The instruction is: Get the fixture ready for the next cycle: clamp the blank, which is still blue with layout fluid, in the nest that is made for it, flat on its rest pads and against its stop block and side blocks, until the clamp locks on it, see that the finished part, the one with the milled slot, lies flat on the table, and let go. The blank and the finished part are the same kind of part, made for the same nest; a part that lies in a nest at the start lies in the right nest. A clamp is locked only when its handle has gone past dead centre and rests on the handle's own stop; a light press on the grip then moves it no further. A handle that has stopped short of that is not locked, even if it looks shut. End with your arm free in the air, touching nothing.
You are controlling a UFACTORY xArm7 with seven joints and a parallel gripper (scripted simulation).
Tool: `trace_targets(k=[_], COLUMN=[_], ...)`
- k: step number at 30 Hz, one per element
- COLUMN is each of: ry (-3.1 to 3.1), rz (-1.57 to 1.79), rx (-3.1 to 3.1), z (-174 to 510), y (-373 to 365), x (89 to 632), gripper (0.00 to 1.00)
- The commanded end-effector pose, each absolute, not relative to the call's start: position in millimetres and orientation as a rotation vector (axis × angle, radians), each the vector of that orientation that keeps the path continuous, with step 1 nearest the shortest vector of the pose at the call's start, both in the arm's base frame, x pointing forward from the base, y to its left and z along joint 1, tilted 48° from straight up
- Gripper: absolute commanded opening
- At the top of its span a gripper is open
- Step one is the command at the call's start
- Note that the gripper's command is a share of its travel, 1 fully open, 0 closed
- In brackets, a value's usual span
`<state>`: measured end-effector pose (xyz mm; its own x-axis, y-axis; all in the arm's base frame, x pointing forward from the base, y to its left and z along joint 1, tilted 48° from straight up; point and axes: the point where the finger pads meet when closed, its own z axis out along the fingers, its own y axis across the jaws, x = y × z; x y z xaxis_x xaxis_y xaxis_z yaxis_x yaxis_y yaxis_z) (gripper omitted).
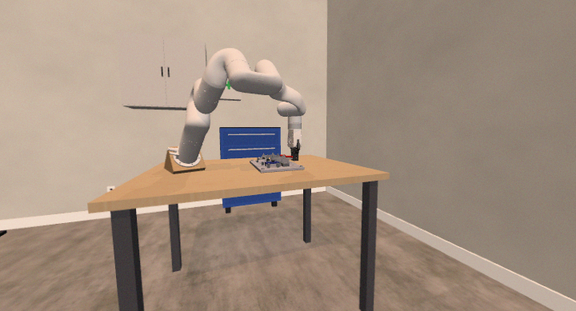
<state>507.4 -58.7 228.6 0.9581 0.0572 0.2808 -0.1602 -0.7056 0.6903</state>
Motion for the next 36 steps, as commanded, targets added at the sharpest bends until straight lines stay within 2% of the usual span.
trace_targets(k=[1,36], ry=[-0.070,-0.070], rz=[0.364,0.364], rx=[2.328,2.328], z=[228.3,225.4], y=[-58.2,-61.7], x=[508.1,511.3], gripper=[0.00,0.00])
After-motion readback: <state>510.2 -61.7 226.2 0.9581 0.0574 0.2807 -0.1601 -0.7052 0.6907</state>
